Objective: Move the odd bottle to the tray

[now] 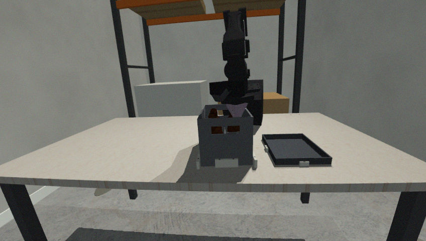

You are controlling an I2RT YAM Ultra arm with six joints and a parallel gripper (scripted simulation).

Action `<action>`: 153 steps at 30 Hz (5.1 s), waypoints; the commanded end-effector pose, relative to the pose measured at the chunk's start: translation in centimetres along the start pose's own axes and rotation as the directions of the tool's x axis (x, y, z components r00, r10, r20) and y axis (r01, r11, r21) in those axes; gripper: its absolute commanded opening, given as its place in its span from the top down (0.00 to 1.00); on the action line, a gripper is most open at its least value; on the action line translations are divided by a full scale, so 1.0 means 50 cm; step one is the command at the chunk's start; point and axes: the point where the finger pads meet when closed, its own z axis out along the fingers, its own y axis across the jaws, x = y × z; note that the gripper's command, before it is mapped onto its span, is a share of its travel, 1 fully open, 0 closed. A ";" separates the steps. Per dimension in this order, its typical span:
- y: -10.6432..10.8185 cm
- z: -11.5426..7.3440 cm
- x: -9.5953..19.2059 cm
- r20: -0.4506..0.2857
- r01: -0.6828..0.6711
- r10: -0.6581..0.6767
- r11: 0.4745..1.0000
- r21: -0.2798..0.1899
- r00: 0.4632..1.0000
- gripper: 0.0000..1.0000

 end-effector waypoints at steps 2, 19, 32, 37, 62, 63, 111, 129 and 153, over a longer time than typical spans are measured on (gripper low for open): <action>-0.001 -0.012 -0.013 0.023 -0.002 0.002 1.000 -0.010 1.000 1.00; -0.001 -0.012 -0.013 0.023 -0.002 0.002 1.000 -0.010 1.000 1.00; -0.001 -0.012 -0.013 0.023 -0.002 0.002 1.000 -0.010 1.000 1.00; -0.001 -0.012 -0.013 0.023 -0.002 0.002 1.000 -0.010 1.000 1.00; -0.001 -0.012 -0.013 0.023 -0.002 0.002 1.000 -0.010 1.000 0.39; -0.001 -0.012 -0.013 0.023 -0.002 0.002 1.000 -0.010 1.000 0.39; 0.011 -0.139 -0.012 0.037 0.001 0.000 1.000 -0.023 0.999 0.39; 0.007 -0.193 -0.009 0.029 0.000 0.001 1.000 -0.016 1.000 0.39; 0.012 -0.196 -0.015 0.043 0.000 0.001 1.000 -0.026 0.999 1.00</action>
